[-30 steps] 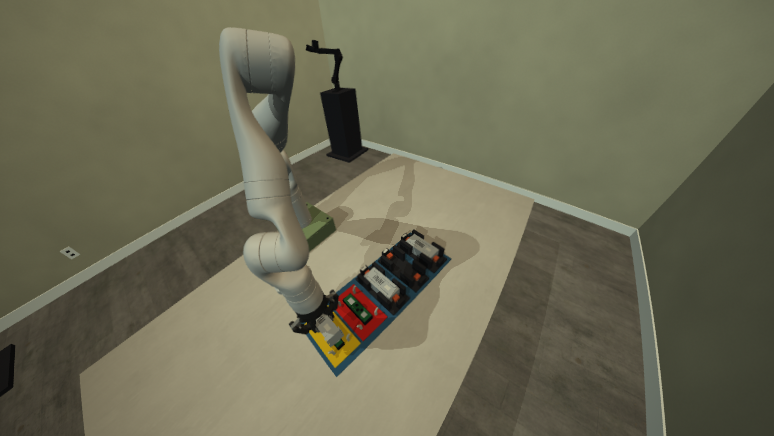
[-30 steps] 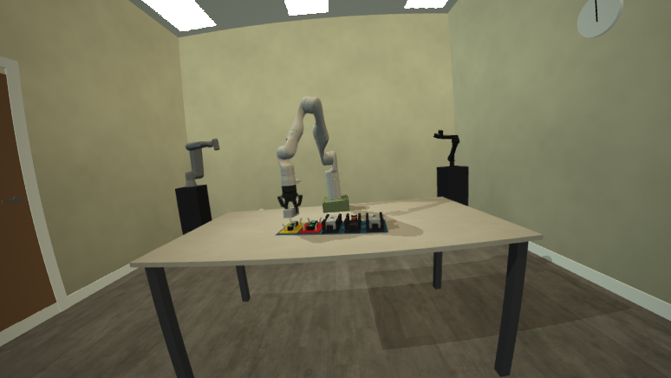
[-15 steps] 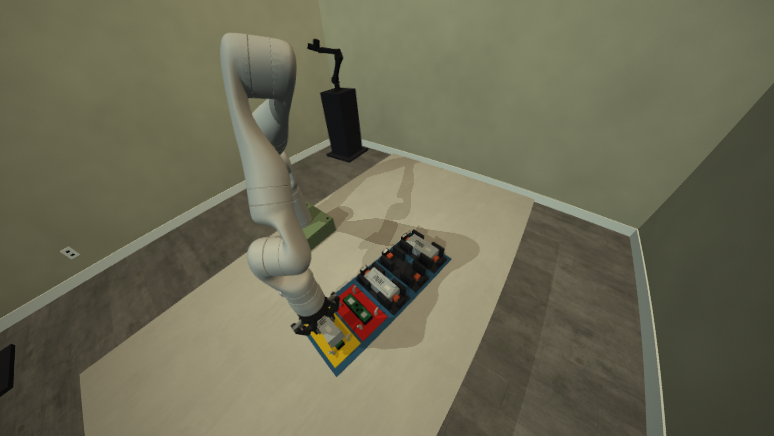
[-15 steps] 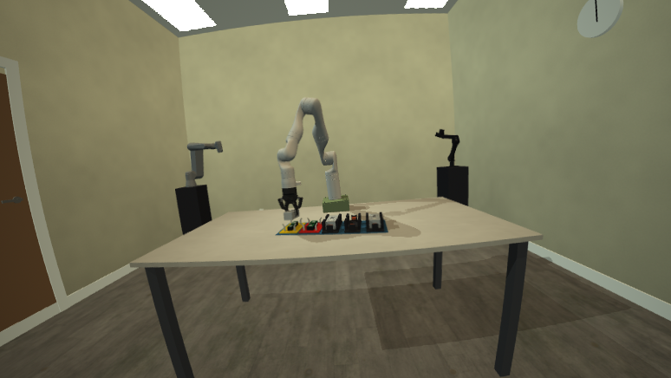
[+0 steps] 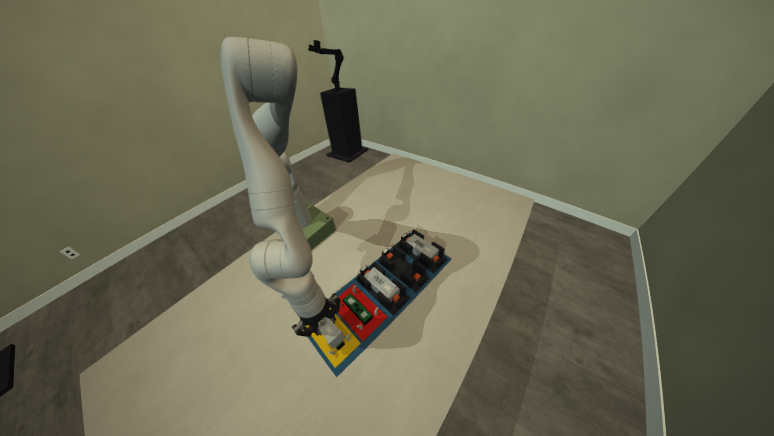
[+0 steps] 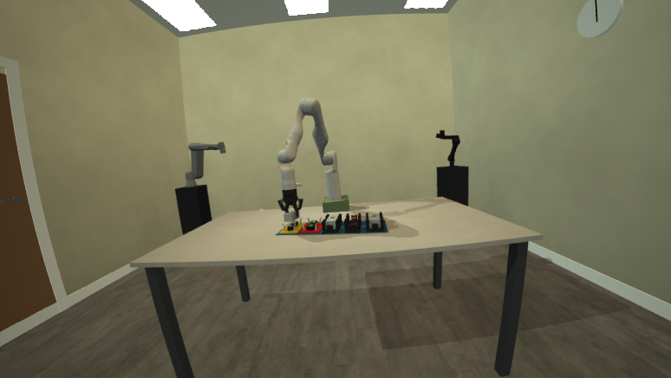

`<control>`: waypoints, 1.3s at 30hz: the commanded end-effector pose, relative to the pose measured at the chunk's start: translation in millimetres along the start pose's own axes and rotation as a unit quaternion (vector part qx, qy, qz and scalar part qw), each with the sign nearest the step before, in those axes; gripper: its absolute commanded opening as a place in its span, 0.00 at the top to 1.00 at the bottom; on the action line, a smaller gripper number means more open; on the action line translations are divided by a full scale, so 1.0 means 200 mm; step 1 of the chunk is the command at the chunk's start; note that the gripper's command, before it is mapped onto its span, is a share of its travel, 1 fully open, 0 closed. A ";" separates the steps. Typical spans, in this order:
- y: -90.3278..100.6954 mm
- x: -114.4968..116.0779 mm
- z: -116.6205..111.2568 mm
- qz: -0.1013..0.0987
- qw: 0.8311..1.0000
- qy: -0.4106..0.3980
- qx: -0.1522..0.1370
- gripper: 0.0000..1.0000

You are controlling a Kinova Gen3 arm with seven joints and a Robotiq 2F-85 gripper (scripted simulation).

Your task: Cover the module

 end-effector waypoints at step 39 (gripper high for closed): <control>-0.10 0.00 0.00 0.000 1.000 0.000 -0.001 1.00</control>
Point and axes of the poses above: the point where the finger pads meet when closed, its own y axis back along the fingers, its own x axis across the jaws, z = x × y, the point moved 2 cm from there along y, back along the fingers, and after that the axes turned 4 degrees about y, right-handed, at the moved point
